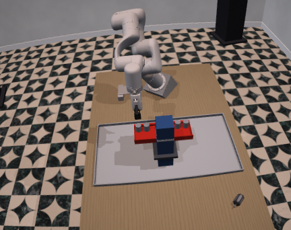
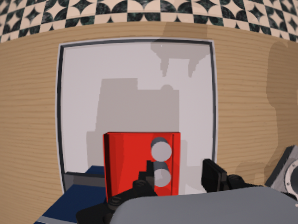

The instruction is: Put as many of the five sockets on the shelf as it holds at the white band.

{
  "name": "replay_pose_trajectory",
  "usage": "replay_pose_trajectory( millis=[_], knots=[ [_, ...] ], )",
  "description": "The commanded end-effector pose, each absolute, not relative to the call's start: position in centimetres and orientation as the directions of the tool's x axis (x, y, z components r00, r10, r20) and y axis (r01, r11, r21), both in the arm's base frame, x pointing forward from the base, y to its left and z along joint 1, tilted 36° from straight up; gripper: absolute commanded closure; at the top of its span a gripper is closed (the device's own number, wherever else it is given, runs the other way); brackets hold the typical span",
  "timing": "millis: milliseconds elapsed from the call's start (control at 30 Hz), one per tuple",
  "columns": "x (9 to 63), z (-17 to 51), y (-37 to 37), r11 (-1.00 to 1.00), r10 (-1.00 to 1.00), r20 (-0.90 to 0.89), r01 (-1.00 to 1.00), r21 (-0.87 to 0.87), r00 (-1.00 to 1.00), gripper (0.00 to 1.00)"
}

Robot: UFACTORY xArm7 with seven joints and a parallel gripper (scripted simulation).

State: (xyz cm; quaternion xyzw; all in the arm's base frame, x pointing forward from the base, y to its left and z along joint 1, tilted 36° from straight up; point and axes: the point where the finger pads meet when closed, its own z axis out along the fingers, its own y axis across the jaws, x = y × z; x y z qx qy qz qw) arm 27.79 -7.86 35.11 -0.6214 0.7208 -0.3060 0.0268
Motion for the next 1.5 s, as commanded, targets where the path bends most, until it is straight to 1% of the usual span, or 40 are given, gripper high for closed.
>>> replay_pose_trajectory(
  millis=[0,733,1200,1467],
  knots=[
    [28.8,35.3,-8.5,0.036,-0.912,0.343,-0.877,-0.478,-0.225,0.39],
    [29.0,35.3,-8.6,0.035,-0.912,0.343,-0.878,-0.478,-0.223,0.39],
    [30.2,33.1,-9.7,0.035,-0.912,0.343,-0.878,-0.478,-0.223,0.39],
    [30.3,32.9,-9.8,0.035,-0.912,0.343,-0.878,-0.478,-0.223,0.39]
  ],
)
